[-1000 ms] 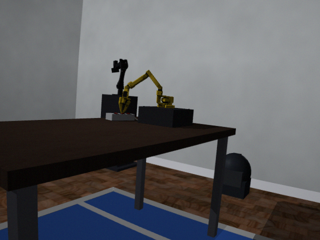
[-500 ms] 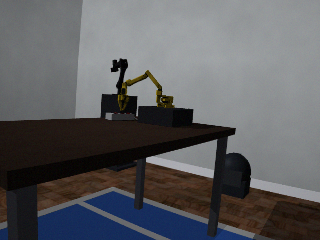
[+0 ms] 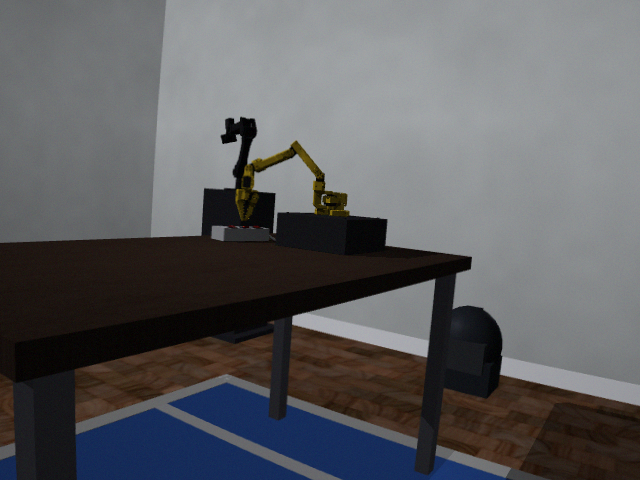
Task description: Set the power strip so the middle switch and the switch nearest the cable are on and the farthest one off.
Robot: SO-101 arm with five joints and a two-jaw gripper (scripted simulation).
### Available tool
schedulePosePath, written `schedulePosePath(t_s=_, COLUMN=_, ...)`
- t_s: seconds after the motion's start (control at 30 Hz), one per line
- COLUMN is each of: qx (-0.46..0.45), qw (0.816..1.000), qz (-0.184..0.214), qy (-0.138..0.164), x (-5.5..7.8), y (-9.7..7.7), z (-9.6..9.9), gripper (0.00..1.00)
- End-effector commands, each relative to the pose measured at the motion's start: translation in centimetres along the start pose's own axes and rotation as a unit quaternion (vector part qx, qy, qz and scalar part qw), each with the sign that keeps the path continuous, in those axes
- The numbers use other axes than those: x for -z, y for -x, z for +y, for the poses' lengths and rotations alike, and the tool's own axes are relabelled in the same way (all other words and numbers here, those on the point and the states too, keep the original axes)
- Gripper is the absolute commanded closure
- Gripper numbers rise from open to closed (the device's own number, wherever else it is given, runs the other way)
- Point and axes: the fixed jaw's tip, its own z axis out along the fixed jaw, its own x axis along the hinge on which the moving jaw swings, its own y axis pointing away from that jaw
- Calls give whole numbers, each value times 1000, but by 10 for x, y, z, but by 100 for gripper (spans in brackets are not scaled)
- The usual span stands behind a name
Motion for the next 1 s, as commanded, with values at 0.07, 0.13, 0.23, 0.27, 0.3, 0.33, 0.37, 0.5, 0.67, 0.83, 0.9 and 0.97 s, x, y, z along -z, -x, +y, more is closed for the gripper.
schedulePosePath(t_s=0.07, qx=-7, qw=1000, qz=2, qy=-4, x=-1, y=1, z=-1, gripper=100)
schedulePosePath(t_s=0.13, qx=-7, qw=1000, qz=2, qy=-4, x=-1, y=1, z=-1, gripper=100)
schedulePosePath(t_s=0.23, qx=-7, qw=1000, qz=2, qy=-4, x=-1, y=1, z=-1, gripper=100)
schedulePosePath(t_s=0.27, qx=-7, qw=1000, qz=2, qy=-4, x=-1, y=1, z=-2, gripper=100)
schedulePosePath(t_s=0.3, qx=-7, qw=1000, qz=2, qy=-4, x=-1, y=1, z=-2, gripper=100)
schedulePosePath(t_s=0.33, qx=-8, qw=1000, qz=2, qy=-4, x=-1, y=2, z=-2, gripper=100)
schedulePosePath(t_s=0.37, qx=-9, qw=1000, qz=2, qy=-4, x=-1, y=2, z=-3, gripper=100)
schedulePosePath(t_s=0.5, qx=-18, qw=1000, qz=2, qy=-4, x=-1, y=5, z=-8, gripper=100)
schedulePosePath(t_s=0.67, qx=-37, qw=999, qz=2, qy=-5, x=-1, y=11, z=-19, gripper=100)
schedulePosePath(t_s=0.83, qx=-51, qw=999, qz=2, qy=-5, x=-1, y=14, z=-27, gripper=100)
schedulePosePath(t_s=0.9, qx=-59, qw=998, qz=2, qy=-5, x=-1, y=16, z=-32, gripper=100)
schedulePosePath(t_s=0.97, qx=-66, qw=998, qz=2, qy=-5, x=-1, y=17, z=-36, gripper=100)
